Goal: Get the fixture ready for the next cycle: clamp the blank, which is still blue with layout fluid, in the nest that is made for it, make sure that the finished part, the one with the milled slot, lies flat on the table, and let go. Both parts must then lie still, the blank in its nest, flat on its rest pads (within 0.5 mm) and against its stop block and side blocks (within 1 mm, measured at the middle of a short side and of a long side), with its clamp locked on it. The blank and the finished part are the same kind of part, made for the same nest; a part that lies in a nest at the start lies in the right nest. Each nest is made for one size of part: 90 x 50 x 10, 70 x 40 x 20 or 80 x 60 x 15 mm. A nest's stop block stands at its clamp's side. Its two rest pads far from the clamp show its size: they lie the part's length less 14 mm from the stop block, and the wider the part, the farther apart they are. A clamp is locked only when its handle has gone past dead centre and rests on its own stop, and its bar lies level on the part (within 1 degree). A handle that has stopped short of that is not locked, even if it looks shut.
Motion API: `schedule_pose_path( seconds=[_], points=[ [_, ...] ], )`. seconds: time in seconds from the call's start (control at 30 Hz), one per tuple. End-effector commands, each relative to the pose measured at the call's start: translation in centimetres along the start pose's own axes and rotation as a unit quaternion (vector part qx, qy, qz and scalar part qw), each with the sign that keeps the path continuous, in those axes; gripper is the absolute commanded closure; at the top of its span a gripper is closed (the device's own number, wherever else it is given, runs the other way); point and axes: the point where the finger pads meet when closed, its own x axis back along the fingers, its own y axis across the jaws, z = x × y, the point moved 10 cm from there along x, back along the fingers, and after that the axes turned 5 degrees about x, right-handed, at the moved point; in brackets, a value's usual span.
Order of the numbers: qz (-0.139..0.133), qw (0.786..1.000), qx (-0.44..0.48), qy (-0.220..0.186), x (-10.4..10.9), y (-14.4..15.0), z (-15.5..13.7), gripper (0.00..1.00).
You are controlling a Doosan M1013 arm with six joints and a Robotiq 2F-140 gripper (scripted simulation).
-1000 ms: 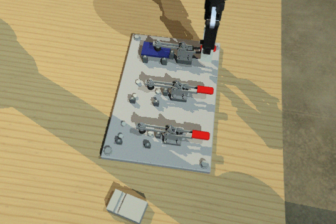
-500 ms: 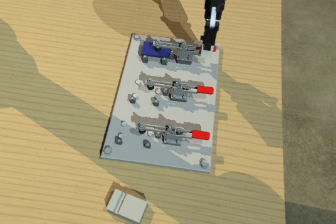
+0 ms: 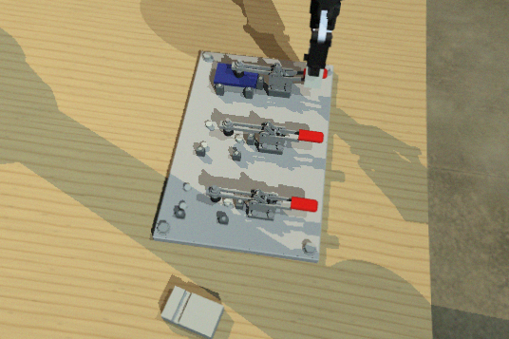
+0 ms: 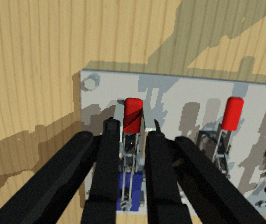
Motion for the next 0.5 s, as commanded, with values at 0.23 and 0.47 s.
schedule_pose_path(
  seconds=[0.23, 0.47],
  points=[
    [0.000, 1.000, 0.000, 0.000, 0.01, 0.00, 0.00, 1.00],
    [0.000, 1.000, 0.000, 0.000, -0.10, 0.00, 0.05, 1.00]
  ],
)
